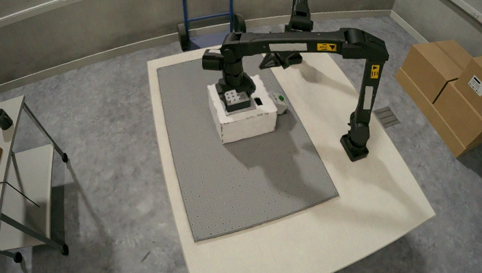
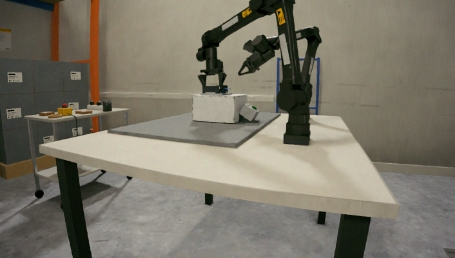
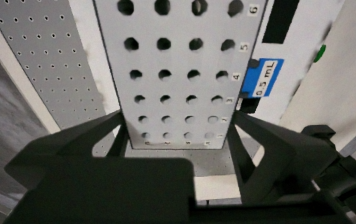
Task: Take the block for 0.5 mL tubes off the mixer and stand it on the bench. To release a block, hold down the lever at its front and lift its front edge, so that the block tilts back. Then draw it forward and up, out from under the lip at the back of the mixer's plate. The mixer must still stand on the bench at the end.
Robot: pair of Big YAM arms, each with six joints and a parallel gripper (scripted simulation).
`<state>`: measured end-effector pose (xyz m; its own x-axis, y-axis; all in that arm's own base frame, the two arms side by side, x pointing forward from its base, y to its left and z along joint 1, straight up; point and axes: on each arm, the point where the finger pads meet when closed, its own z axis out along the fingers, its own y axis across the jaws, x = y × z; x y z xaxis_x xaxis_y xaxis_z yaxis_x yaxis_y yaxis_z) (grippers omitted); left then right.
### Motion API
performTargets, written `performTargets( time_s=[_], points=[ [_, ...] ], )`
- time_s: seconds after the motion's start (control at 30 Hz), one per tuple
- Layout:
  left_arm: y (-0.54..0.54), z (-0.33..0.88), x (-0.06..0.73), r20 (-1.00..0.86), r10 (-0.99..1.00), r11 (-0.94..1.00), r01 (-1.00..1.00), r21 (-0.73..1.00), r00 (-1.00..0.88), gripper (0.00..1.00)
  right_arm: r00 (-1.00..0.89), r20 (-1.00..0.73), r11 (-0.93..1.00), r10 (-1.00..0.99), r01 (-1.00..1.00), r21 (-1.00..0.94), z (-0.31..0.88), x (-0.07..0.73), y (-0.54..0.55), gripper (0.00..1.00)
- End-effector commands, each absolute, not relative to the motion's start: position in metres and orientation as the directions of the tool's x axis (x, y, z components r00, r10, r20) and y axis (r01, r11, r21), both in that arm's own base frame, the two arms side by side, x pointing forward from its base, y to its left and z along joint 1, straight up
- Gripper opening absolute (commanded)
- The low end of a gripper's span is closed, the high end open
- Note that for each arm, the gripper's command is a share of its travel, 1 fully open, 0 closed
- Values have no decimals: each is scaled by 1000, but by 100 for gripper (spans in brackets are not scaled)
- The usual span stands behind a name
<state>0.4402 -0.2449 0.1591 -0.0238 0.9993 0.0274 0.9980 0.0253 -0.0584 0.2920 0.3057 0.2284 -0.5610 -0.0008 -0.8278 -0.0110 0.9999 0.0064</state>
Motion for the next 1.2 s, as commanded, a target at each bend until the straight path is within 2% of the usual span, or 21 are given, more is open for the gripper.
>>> performTargets(
  time_s=[0.0, 1.17],
  points=[
    [-249, 182, 448, 18, 1000, 25, 999, -36, -24, 0, -573, -819, 1000, -7, -8, -3, 222, 281, 300, 0],
    [-250, 182, 447, 18, 1000, 23, 999, -35, -22, 0, -568, -823, 1000, 0, -6, 4, 235, 240, 280, 0]
  ],
)
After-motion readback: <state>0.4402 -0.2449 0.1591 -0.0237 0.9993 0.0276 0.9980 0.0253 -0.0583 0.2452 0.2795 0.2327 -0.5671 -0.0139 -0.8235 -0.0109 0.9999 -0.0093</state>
